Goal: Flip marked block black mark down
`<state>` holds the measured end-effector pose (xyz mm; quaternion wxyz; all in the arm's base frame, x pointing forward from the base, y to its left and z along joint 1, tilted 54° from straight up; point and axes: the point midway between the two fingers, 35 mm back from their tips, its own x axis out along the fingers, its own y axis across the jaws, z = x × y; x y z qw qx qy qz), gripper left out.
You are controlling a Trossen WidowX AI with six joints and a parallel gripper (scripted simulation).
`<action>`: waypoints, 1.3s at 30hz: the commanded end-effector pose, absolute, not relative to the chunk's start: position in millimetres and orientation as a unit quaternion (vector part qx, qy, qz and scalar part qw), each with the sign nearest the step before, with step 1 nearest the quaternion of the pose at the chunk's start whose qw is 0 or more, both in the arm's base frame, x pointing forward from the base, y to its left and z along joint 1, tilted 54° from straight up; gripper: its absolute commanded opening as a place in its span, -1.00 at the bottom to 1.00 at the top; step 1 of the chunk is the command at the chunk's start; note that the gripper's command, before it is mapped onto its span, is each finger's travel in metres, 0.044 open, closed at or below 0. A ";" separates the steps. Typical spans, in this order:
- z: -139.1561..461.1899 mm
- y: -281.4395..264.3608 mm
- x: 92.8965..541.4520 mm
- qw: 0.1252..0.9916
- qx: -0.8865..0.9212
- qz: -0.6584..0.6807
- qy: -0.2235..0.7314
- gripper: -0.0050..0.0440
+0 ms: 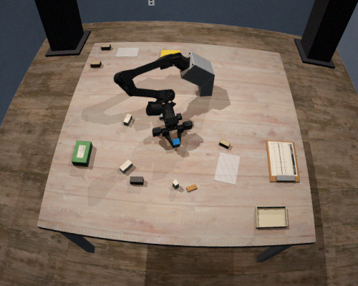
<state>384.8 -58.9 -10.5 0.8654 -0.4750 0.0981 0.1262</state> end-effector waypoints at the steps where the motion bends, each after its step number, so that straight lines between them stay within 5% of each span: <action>1: -9.7 -60.0 386.5 0.865 -0.477 0.127 0.092 -1.00; 39: -15.1 -66.3 388.9 0.865 -0.477 0.129 0.091 -1.00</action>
